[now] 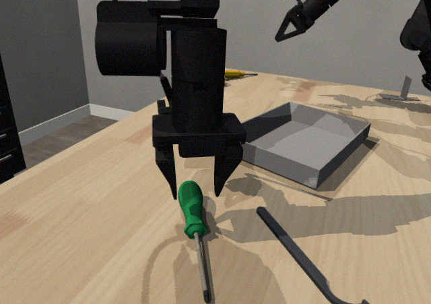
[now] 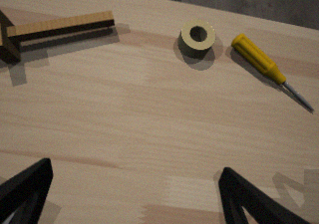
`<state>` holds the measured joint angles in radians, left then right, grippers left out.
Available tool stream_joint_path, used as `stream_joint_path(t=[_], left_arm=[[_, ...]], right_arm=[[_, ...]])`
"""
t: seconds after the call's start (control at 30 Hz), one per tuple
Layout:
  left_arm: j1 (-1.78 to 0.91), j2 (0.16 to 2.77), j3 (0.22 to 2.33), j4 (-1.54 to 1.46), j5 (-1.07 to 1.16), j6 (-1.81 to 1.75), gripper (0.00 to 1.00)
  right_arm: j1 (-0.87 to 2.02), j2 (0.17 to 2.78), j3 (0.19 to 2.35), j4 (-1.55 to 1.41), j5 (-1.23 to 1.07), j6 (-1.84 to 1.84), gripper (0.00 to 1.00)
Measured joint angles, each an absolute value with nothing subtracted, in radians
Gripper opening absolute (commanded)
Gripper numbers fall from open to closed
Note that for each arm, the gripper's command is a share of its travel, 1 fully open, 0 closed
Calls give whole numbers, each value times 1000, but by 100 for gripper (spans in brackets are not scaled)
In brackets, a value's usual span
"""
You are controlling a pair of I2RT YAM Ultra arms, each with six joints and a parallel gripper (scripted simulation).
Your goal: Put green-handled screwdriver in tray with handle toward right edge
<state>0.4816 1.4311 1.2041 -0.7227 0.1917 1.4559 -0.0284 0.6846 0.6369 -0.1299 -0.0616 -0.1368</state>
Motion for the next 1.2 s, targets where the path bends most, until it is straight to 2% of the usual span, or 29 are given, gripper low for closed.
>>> stream_joint_path(t=[1.03, 1.2], left_arm=[[461, 1503, 1197, -657, 177, 1449, 54], [459, 1516, 1189, -641, 175, 1446, 49]], right_arm=[[-28, 685, 637, -130, -58, -139, 100], [-28, 685, 637, -130, -58, -139, 100]])
